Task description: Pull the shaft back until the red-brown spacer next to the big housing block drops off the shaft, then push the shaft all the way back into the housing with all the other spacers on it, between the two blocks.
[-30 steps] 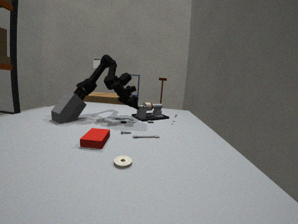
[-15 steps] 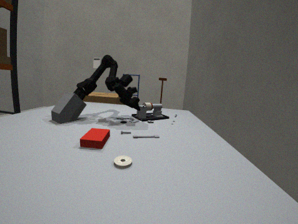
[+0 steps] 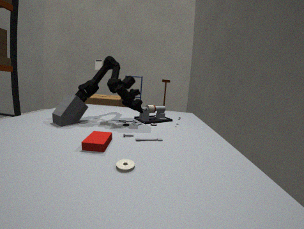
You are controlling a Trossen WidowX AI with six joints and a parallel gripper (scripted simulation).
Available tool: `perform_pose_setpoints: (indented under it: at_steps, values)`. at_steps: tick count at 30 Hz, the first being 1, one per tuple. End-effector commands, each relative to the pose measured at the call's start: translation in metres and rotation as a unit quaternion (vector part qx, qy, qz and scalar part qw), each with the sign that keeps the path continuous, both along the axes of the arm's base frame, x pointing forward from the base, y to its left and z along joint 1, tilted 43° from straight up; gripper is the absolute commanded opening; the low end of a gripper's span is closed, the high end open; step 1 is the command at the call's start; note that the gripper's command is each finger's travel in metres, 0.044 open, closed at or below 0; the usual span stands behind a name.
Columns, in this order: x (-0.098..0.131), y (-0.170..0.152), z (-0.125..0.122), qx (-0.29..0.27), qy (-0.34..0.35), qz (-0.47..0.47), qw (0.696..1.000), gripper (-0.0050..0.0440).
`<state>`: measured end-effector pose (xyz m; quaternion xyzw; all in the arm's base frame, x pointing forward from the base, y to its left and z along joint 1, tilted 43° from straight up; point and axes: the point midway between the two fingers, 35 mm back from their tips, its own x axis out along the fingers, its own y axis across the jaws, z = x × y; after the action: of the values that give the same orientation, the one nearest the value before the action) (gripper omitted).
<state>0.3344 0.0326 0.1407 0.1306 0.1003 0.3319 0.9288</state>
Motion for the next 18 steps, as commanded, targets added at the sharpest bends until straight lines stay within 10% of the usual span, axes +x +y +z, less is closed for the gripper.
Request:
perform_pose_setpoints:
  at_steps: [1,18]
  values:
    - [0.0021,-0.0016,0.0062,-0.002,-0.010,-0.002,1.000,0.0440]
    - [0.0055,-0.0007,0.0062,-0.001,-0.009,-0.003,1.000,0.0440]
